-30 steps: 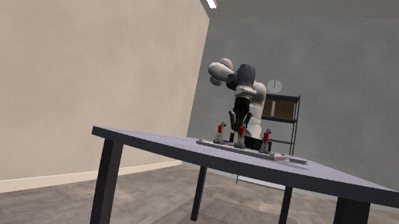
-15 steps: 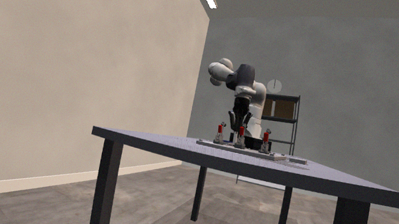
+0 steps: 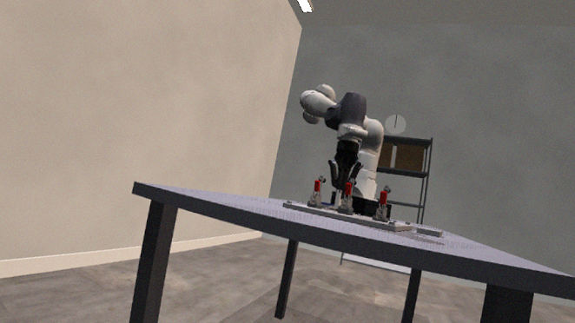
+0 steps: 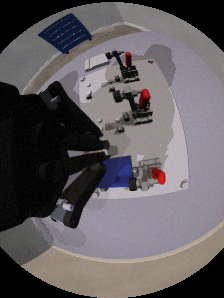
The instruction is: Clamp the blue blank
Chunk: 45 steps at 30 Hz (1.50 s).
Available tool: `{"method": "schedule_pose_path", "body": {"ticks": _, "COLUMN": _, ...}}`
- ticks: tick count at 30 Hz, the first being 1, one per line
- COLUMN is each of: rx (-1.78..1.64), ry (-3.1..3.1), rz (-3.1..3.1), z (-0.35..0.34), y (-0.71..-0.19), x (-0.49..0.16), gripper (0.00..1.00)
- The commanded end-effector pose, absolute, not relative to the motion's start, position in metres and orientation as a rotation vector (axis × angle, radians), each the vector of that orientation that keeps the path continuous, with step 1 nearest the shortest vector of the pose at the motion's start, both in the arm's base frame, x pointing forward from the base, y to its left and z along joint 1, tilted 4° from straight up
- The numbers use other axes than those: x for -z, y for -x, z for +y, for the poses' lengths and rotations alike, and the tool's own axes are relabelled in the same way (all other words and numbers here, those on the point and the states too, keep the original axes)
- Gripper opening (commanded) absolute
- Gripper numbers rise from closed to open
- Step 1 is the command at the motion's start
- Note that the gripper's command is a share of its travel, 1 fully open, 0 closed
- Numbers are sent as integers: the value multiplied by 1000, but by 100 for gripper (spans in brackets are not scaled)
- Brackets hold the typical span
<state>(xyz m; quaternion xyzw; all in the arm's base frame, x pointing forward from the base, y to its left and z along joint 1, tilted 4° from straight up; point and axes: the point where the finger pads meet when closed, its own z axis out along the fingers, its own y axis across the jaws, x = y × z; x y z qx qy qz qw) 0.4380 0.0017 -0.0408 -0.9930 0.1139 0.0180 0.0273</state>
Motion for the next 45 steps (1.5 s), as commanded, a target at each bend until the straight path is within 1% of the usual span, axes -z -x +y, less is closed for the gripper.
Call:
{"method": "schedule_pose_path", "body": {"ticks": 1, "rx": -54, "ry": 3066, "rz": 339, "z": 2, "y": -437, "x": 41, "gripper": 0}}
{"method": "schedule_pose_path", "body": {"ticks": 45, "rx": -54, "ry": 3066, "rz": 339, "z": -7, "y": -435, "x": 42, "gripper": 0}}
